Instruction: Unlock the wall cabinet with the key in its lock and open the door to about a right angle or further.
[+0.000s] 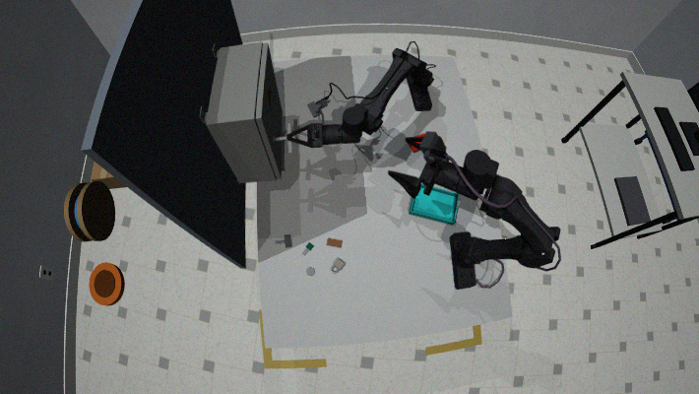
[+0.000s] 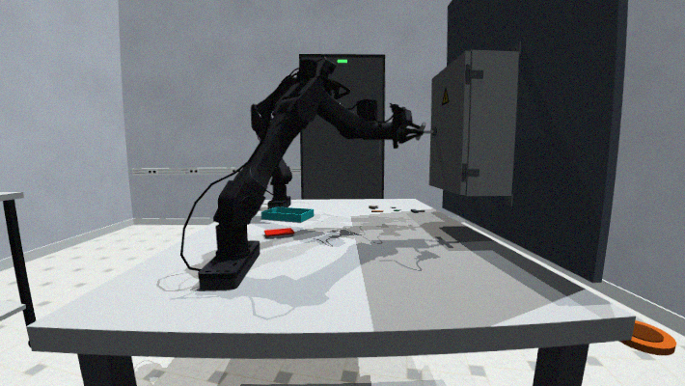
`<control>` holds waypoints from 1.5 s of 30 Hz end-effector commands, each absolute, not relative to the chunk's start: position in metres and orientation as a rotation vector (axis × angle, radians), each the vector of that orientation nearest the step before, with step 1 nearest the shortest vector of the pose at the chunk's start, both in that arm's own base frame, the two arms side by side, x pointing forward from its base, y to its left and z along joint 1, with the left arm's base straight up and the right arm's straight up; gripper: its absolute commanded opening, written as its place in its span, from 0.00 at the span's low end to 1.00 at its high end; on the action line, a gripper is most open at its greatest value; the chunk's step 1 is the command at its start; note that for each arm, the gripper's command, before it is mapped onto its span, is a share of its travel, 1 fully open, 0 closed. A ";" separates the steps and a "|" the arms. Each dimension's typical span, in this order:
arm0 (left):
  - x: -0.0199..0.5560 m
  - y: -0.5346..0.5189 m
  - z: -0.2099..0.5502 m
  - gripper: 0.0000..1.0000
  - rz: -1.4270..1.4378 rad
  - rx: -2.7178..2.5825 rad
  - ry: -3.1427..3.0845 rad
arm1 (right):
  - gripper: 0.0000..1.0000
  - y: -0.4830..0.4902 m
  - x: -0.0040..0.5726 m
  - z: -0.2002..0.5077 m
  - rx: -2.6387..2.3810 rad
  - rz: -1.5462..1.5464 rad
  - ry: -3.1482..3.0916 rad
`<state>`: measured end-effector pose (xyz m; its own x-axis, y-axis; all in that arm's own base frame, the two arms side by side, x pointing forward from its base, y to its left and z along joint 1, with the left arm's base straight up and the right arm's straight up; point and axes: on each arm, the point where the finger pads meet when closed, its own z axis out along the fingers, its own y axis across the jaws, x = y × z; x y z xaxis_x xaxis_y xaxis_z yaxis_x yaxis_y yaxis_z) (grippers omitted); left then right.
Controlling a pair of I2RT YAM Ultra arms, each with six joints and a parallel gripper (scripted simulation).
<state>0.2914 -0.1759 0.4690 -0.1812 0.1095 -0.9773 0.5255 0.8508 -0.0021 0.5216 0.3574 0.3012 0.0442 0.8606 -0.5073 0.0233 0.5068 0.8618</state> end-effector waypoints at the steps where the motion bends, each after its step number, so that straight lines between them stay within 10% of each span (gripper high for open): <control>1: 0.288 -0.179 0.480 1.00 -0.406 0.505 1.724 | 0.09 0.366 0.523 0.301 0.717 0.653 1.446; 45: 0.309 -0.191 0.479 1.00 -0.390 0.514 1.794 | 0.09 0.368 0.522 0.300 0.095 0.033 1.577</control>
